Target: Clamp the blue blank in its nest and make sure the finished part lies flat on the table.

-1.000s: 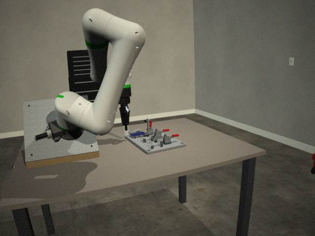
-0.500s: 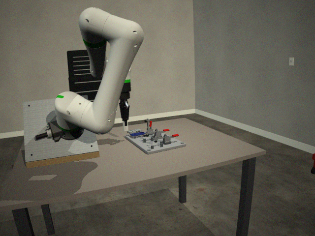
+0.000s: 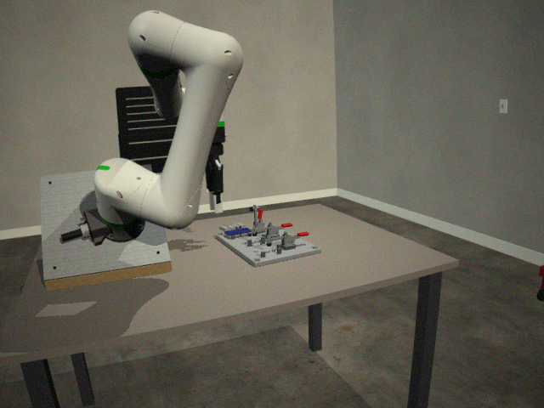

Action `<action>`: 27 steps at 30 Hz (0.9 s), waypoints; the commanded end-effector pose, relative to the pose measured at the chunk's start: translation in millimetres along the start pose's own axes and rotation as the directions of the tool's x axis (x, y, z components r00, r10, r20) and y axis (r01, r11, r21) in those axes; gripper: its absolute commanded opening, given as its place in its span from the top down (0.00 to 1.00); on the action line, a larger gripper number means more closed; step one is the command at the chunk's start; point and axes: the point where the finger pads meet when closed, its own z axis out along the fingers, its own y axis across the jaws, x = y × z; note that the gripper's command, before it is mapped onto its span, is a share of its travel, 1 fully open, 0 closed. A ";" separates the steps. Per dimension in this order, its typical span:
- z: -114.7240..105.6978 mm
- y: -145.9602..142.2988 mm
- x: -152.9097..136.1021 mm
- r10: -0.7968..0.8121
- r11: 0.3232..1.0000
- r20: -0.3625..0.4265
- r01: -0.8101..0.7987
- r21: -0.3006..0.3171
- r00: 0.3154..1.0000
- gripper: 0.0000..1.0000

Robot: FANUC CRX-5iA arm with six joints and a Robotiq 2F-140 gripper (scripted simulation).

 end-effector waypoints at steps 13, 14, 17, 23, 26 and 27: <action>-66.1 0.5 -0.3 0.001 1.000 0.001 -0.001 -0.002 1.000 0.72; -66.1 0.5 -0.3 0.001 1.000 0.001 -0.001 -0.002 1.000 0.72; -66.1 0.6 -0.3 0.001 1.000 0.001 -0.001 -0.002 1.000 0.72; -66.1 0.6 -0.3 0.001 1.000 0.001 -0.001 -0.002 1.000 0.72; -66.1 0.7 -0.3 0.001 1.000 0.001 -0.001 -0.002 1.000 0.72; -66.1 0.7 -0.3 0.001 1.000 0.001 -0.001 -0.002 1.000 0.72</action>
